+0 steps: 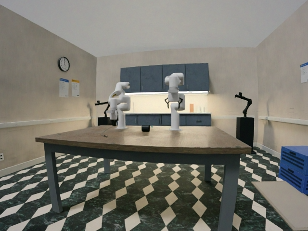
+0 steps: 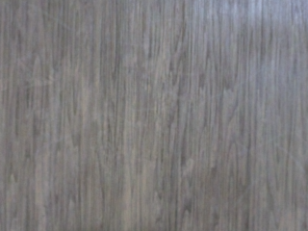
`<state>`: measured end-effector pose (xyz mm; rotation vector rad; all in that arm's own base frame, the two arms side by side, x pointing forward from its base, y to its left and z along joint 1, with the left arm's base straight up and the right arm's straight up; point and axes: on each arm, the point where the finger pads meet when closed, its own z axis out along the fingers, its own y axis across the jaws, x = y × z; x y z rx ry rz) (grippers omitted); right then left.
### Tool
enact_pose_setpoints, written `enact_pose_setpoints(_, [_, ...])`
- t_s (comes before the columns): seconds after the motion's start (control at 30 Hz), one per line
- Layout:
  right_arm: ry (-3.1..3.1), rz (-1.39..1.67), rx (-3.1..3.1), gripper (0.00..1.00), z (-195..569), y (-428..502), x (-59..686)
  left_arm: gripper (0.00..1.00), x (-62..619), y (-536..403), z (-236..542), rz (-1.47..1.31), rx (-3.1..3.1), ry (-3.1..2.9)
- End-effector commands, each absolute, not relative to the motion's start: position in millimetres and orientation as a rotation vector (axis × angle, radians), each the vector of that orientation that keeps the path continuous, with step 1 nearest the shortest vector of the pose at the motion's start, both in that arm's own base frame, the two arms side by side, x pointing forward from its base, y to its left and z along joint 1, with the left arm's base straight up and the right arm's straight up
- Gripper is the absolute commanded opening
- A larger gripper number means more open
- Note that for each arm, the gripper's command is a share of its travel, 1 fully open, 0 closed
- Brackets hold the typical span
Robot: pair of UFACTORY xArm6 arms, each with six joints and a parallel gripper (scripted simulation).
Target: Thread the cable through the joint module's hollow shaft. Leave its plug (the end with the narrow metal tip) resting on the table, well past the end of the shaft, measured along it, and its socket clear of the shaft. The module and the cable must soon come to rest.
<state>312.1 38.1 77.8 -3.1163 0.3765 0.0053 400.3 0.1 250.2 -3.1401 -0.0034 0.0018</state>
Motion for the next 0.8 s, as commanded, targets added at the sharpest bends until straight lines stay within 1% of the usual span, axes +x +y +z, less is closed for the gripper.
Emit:
enact_pose_setpoints(0.0, [0.448, -0.028, -3.111, 0.0, 82, 47, 320, 1.0, 405, 1, 257, -0.031, -3.144, -0.003])
enact_pose_setpoints(0.4, [0.598, -0.028, -3.083, 0.0, 81, 66, 321, 1.0, 405, 1, 257, -0.031, -3.144, -0.003])
enact_pose_setpoints(0.77, [0.888, -0.031, -3.012, 0.0, 78, 95, 322, 1.0, 405, 1, 257, -0.031, -3.144, -0.003])
